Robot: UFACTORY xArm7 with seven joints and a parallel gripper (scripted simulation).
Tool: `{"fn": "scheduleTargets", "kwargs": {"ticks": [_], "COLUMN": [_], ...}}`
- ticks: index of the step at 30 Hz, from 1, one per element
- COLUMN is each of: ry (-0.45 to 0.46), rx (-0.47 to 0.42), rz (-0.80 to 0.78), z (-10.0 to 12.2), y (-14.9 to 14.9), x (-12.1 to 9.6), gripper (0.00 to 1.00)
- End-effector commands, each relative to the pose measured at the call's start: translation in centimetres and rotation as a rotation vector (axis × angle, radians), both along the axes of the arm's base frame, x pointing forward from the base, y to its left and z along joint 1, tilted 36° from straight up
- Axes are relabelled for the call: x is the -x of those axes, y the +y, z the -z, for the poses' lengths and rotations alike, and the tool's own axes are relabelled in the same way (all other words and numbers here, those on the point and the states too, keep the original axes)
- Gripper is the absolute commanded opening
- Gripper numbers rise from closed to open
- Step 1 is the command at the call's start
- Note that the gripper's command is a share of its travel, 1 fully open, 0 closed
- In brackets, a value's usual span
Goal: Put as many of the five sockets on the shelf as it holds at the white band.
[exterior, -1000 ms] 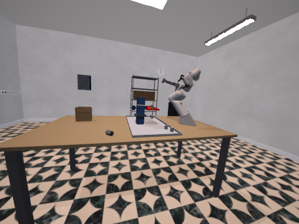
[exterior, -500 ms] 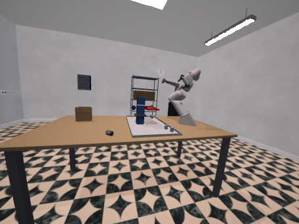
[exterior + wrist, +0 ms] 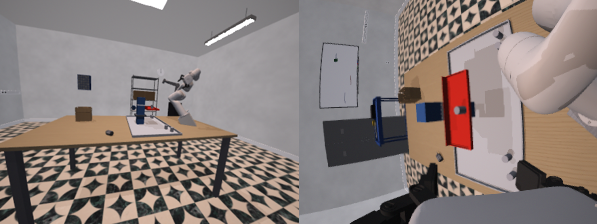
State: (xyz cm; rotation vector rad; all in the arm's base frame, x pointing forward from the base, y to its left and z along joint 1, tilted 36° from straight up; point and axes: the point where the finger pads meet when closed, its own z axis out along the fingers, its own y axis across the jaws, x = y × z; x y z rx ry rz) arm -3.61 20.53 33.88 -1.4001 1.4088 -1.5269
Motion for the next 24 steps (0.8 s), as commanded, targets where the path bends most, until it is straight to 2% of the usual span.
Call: {"fn": "scheduleTargets", "kwargs": {"ticks": [1, 9, 11, 14, 17, 19, 20, 21, 22, 23, 24], "ry": [0.001, 0.015, 0.058, 0.195, 0.195, 0.332, 0.332, 0.409, 0.409, 0.487, 0.487], "rx": [-0.001, -0.005, -0.015, -0.043, -0.043, -0.067, -0.067, -0.079, -0.079, -0.091, -0.091], "rz": [-0.001, 0.011, 0.048, 0.14, 0.14, 0.205, 0.205, 0.231, 0.231, 0.251, 0.251], "z": [-0.1, -0.4, -1.2, -3.1, -3.1, -4.0, -4.0, -4.1, -4.1, -4.1, -4.1], "y": [0.0, -0.1, -0.5, -2.1, -2.1, -4.0, -4.0, -5.2, -5.2, -6.3, -6.3], "x": [0.0, -0.5, -1.9, -5.9, -5.9, -9.2, -9.2, -10.9, -10.9, -12.4, -12.4], "gripper": [1.0, 1.0, 1.0, 1.0, 1.0, 1.0, 1.0, 1.0, 1.0, 1.0, 1.0]}}
